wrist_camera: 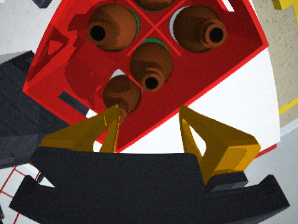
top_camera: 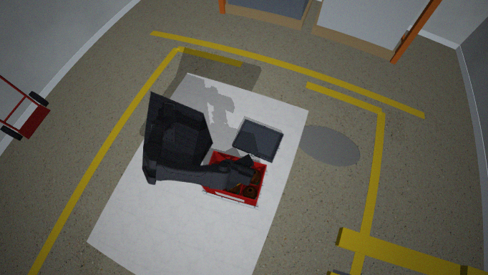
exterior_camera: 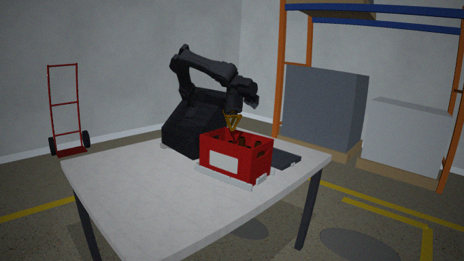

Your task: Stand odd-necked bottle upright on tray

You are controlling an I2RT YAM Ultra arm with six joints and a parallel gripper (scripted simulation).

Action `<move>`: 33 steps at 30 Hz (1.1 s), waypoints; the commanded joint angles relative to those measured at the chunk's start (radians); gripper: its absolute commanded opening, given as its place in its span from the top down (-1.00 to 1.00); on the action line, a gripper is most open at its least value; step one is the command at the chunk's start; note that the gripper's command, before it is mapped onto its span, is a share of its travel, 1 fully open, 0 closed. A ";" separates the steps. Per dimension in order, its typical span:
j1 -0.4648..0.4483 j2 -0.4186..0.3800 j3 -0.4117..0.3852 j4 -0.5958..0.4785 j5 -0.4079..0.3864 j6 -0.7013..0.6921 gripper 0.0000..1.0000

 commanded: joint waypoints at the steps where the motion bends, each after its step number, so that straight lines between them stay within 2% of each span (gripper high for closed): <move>1: 0.007 -0.019 -0.009 0.030 -0.004 -0.014 -0.21; 6: -0.004 -0.016 -0.027 0.045 -0.003 -0.022 -0.21; 7: 0.009 -0.017 0.000 0.052 -0.004 -0.025 -0.21; 9: 0.004 -0.012 -0.037 0.062 -0.004 -0.031 -0.21; 21: -0.040 0.015 -0.068 0.134 -0.004 -0.071 -0.21; 24: -0.026 -0.004 -0.071 0.140 -0.004 -0.075 -0.21; 33: -0.042 0.014 -0.096 0.178 -0.005 -0.096 -0.21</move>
